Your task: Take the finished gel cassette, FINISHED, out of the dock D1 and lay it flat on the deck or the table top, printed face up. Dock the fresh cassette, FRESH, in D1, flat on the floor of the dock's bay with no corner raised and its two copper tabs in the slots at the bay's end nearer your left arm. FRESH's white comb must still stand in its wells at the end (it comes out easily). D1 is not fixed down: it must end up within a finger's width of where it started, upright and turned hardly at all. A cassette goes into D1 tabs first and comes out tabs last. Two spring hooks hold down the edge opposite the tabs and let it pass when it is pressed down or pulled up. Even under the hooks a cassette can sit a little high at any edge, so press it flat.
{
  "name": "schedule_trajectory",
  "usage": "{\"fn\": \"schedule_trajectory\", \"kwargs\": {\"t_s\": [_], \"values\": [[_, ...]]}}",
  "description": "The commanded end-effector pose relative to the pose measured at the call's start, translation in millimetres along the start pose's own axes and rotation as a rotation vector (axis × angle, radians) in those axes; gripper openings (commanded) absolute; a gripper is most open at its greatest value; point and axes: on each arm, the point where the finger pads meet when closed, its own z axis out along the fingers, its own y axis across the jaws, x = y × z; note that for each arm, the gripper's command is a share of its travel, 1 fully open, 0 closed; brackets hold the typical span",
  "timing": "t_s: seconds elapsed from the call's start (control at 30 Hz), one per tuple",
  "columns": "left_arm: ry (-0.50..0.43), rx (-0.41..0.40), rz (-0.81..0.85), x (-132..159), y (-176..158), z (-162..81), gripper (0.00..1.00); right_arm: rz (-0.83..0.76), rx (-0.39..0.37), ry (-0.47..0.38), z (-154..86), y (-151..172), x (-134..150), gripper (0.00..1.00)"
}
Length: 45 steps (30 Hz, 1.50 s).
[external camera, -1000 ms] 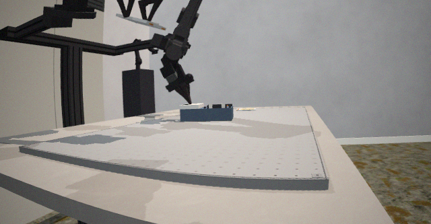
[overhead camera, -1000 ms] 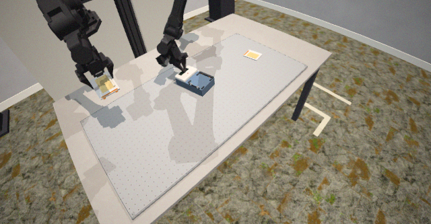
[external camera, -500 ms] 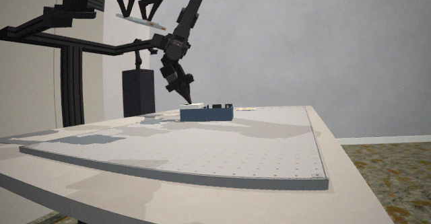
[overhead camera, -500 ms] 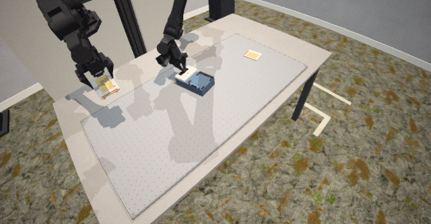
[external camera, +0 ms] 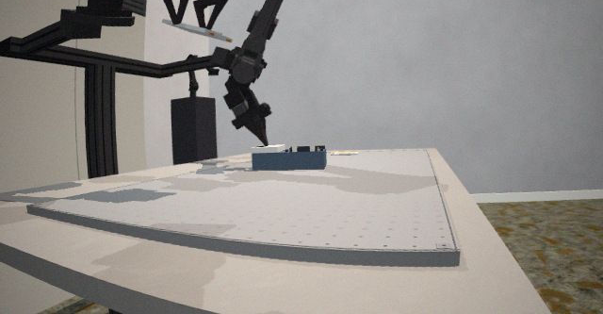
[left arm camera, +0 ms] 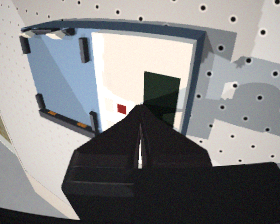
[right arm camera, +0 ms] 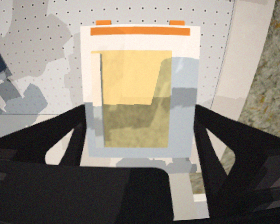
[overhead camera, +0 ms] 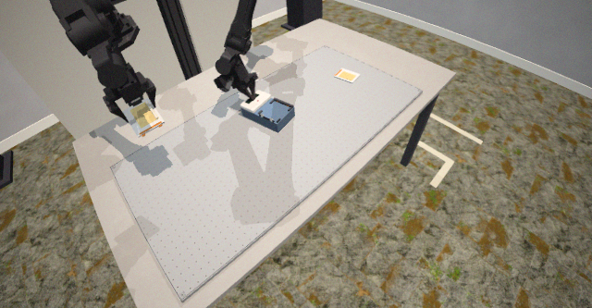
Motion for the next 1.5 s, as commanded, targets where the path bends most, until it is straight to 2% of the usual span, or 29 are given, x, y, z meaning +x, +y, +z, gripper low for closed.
{"fn": "schedule_trajectory", "kwargs": {"t_s": [0.0,1.47], "values": [[0.015,0.009,-0.005,8,-4,17,0.0,-0.007,-0.003,0.01,-2,-1,4,0.0],[0.015,0.009,-0.005,22,-16,23,0.0,-0.007,-0.003,0.01,-2,-1,4,0.0]]}}
